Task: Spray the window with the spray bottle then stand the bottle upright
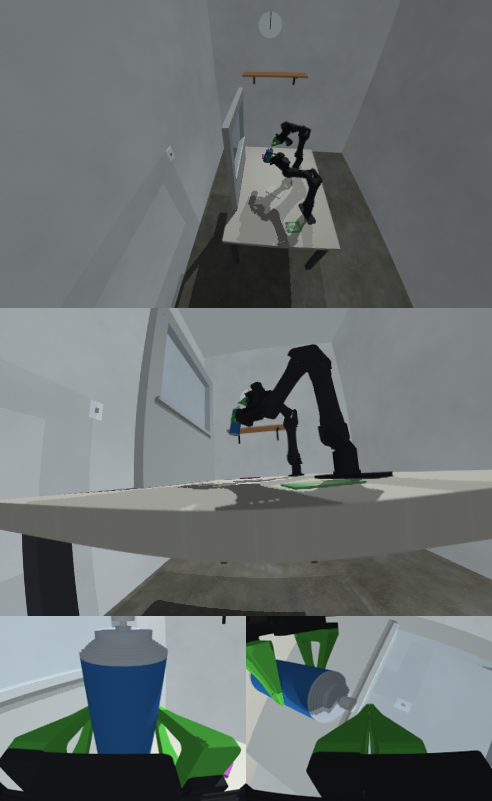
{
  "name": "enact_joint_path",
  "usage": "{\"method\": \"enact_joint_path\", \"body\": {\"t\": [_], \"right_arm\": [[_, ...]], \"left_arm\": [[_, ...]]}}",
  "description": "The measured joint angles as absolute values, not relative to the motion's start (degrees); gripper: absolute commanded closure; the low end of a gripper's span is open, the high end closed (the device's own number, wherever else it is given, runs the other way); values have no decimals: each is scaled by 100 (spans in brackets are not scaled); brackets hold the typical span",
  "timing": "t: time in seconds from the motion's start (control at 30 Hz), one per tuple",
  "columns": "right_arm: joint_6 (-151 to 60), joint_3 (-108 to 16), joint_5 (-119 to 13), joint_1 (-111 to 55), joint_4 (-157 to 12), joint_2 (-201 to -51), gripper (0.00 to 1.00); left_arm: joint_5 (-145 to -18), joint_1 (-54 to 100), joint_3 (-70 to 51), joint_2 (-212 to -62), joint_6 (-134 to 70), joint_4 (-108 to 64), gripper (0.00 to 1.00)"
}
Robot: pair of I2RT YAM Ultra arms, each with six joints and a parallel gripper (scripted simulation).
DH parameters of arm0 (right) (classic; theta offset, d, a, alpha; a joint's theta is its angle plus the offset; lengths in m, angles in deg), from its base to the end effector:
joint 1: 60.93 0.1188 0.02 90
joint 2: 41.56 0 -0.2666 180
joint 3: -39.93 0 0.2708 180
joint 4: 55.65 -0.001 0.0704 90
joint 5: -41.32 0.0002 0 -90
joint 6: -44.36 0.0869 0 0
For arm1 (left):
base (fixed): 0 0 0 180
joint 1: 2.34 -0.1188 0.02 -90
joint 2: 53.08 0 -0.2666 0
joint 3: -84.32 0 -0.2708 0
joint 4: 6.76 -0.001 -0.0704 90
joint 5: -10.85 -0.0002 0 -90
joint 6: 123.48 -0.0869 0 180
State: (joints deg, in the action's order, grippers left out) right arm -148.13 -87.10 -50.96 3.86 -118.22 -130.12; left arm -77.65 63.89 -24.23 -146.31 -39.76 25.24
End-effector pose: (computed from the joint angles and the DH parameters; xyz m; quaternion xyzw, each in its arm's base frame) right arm 0.1530 0.3355 0.4894 -0.8350 0.0822 -0.1599 0.5200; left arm 0.1809 -0.4025 0.3122 0.3711 0.5230 -0.3760 0.6688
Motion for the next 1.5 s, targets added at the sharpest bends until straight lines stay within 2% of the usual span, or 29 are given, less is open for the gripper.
{"method": "enact_joint_path", "body": {"t": [1.5], "right_arm": [[-14837, -8107, -5140, 336, -11422, -12791, 100]], "left_arm": [[-7765, 6389, -2423, -14631, -3976, 2530, 100]]}}
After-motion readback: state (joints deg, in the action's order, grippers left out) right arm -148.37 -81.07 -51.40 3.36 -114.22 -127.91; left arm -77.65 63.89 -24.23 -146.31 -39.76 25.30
